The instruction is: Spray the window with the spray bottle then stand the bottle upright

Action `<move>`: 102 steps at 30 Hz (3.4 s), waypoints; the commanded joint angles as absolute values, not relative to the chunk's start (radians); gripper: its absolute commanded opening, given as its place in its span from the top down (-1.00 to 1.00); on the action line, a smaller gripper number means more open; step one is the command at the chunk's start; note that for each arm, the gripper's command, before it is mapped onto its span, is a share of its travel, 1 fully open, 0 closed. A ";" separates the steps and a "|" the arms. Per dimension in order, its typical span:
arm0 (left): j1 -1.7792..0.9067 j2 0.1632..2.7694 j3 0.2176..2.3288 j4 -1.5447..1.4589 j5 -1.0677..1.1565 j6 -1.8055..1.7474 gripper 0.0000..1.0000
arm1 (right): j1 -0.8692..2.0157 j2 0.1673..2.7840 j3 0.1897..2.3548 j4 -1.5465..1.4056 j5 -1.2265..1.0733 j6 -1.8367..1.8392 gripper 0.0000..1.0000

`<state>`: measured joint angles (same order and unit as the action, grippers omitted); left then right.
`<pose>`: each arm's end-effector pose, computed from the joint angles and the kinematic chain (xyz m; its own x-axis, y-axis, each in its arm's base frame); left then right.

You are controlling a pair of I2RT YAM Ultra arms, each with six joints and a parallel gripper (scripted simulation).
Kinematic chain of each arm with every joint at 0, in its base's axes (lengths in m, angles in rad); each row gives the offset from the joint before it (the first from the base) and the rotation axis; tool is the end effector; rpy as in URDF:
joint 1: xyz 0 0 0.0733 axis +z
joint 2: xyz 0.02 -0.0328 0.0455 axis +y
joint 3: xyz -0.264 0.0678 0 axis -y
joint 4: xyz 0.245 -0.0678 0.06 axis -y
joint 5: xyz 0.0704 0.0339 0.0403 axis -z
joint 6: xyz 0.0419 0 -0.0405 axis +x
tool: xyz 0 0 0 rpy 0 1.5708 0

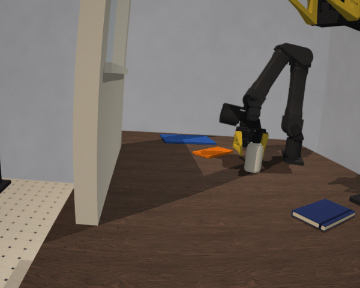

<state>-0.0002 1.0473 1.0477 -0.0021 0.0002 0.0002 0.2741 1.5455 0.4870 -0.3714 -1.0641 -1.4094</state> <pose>0.2453 0.0010 0.4072 -0.0017 0.0002 -1.0000 0.0004 1.0000 0.0002 0.1806 0.0900 0.1087 0.0932 -0.4714 -0.8770 -0.9808 -0.1948 0.0005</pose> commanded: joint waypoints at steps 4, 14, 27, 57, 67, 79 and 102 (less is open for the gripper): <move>0.007 1.030 1.024 -0.002 -0.008 -0.005 -0.30 | 0.328 1.570 0.451 -0.223 -1.060 -1.290 -0.38; 0.007 1.030 1.024 -0.002 -0.008 -0.005 -0.30 | 0.388 1.587 0.417 -0.060 -1.042 -1.168 -0.38; 0.007 1.030 1.024 -0.002 -0.008 -0.005 -0.30 | 0.482 1.638 0.376 0.184 -1.008 -1.002 -0.38; 0.007 1.030 1.024 -0.002 -0.008 -0.005 -0.30 | 0.463 1.552 0.418 0.092 -1.022 -1.020 1.00; 0.007 1.030 1.024 -0.002 -0.008 -0.005 -0.30 | 0.464 1.494 0.437 0.012 -1.023 -1.022 1.00; 0.007 1.030 1.024 -0.002 -0.008 -0.005 -0.30 | 0.467 1.411 0.476 -0.110 -1.026 -1.026 1.00; 0.007 1.030 1.024 -0.002 -0.008 -0.005 -0.30 | 0.664 1.692 0.643 0.083 -0.982 -0.919 1.00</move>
